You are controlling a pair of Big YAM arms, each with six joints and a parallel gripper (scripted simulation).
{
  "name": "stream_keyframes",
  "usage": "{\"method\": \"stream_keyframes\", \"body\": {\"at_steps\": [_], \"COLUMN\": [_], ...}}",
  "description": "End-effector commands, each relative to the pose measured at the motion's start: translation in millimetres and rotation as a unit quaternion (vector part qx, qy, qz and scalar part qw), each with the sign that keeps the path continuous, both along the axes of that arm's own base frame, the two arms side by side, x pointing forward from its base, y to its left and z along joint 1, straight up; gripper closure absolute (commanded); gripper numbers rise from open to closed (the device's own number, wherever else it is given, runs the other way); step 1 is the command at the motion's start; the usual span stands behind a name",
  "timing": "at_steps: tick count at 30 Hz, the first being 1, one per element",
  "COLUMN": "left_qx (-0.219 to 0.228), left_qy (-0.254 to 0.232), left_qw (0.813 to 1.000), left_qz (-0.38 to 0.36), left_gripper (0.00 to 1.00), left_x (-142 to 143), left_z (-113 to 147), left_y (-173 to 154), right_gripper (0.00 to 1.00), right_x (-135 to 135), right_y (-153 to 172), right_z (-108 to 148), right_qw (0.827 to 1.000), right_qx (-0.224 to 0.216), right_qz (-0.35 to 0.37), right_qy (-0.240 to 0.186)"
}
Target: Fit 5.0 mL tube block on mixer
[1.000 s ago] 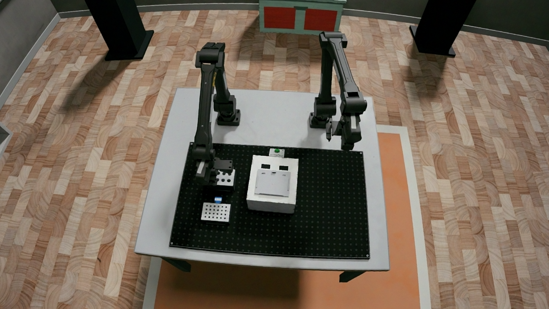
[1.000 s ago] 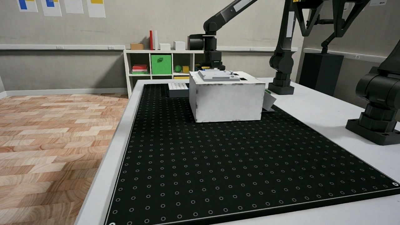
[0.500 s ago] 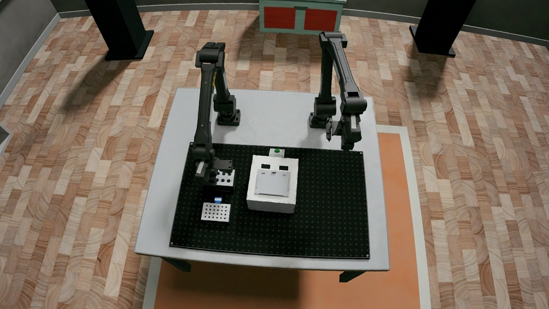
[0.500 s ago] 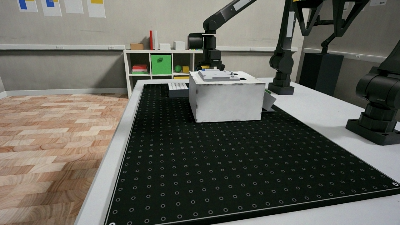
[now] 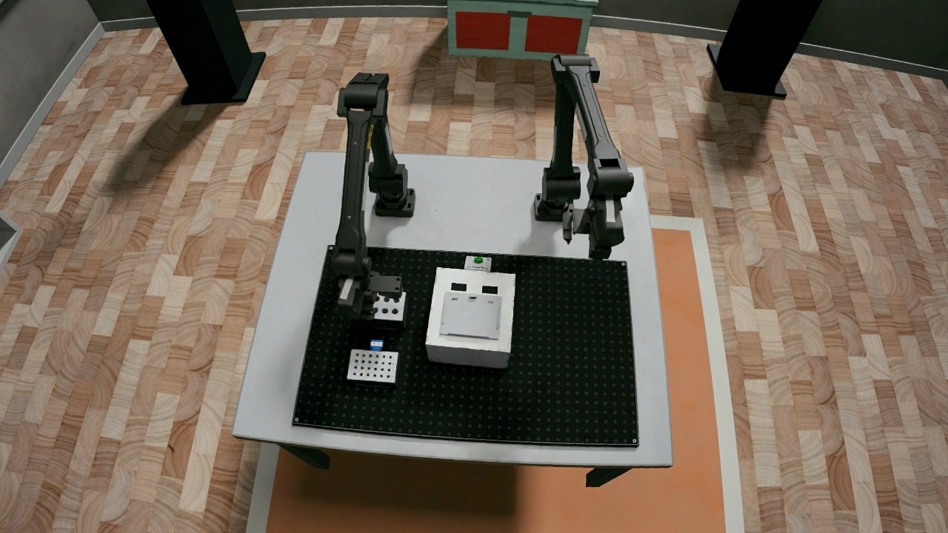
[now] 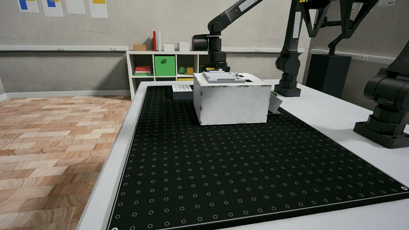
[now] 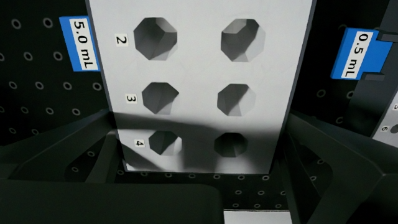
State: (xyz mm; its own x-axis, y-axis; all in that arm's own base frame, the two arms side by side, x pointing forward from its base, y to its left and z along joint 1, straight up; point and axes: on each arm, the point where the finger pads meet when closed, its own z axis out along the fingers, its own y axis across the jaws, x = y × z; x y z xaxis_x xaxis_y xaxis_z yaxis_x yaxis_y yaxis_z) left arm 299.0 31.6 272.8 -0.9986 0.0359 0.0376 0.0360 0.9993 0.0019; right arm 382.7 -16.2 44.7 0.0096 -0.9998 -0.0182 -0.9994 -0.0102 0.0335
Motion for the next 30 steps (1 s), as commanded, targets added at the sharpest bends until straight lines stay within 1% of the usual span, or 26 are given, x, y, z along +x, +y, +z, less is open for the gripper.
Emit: {"method": "stream_keyframes", "body": {"at_steps": [1,9,13,23,30], "left_qx": [0.004,0.004,0.004,0.005,0.004], "left_qy": [-0.021,-0.026,-0.027,-0.03,-0.021], "left_qw": [1.0,1.0,1.0,1.0,1.0], "left_qz": [-0.004,-0.004,-0.004,-0.004,-0.004], "left_gripper": [0.0,0.0,0.0,0.0,0.0], "left_x": [9,10,11,12,8], "left_z": [17,20,20,23,15], "left_y": [-1,0,0,0,-1], "right_gripper": [1.0,1.0,1.0,1.0,1.0], "right_x": [23,34,35,37,40], "right_y": [-2,-3,-3,-3,-3], "right_z": [33,44,44,34,42], "right_qw": [0.999,0.998,0.998,0.999,0.998], "right_qx": [0.001,0.0,0.0,0.001,0.001], "right_qz": [0.001,0.001,0.001,0.0,0.0], "right_qy": [-0.043,-0.059,-0.06,-0.047,-0.057]}}
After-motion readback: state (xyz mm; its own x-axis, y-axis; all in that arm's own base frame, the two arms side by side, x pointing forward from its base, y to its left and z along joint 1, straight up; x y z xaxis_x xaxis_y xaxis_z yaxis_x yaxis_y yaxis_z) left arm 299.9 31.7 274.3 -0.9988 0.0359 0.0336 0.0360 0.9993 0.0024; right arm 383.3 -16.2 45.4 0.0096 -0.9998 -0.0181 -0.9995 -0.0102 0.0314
